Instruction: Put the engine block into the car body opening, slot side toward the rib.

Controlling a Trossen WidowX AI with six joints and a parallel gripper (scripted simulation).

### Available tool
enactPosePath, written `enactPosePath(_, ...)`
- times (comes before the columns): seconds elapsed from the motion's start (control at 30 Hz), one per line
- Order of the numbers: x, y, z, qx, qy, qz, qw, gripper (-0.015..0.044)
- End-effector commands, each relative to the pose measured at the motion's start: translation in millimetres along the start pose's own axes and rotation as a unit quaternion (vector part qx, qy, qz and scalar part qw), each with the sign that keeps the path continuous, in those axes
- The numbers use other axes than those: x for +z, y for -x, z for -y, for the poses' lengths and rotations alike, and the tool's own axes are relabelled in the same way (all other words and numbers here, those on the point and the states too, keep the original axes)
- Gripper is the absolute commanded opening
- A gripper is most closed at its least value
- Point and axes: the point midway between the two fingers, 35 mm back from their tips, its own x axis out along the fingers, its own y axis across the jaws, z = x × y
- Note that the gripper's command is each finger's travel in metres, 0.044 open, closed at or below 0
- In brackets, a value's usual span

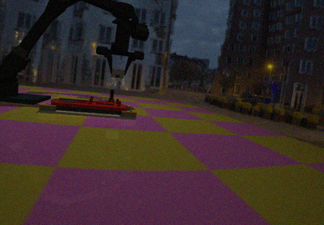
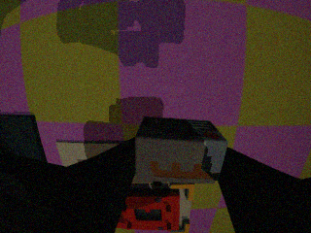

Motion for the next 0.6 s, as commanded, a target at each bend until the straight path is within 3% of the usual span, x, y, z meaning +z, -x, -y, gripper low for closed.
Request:
enactPosePath(0.0, -1, -1, 0, -0.001, 0.071, -0.002, 0.997, 0.0000)
enactPosePath(0.57, 0, -27, 0, -0.001, 0.149, -0.002, 0.989, 0.0000)
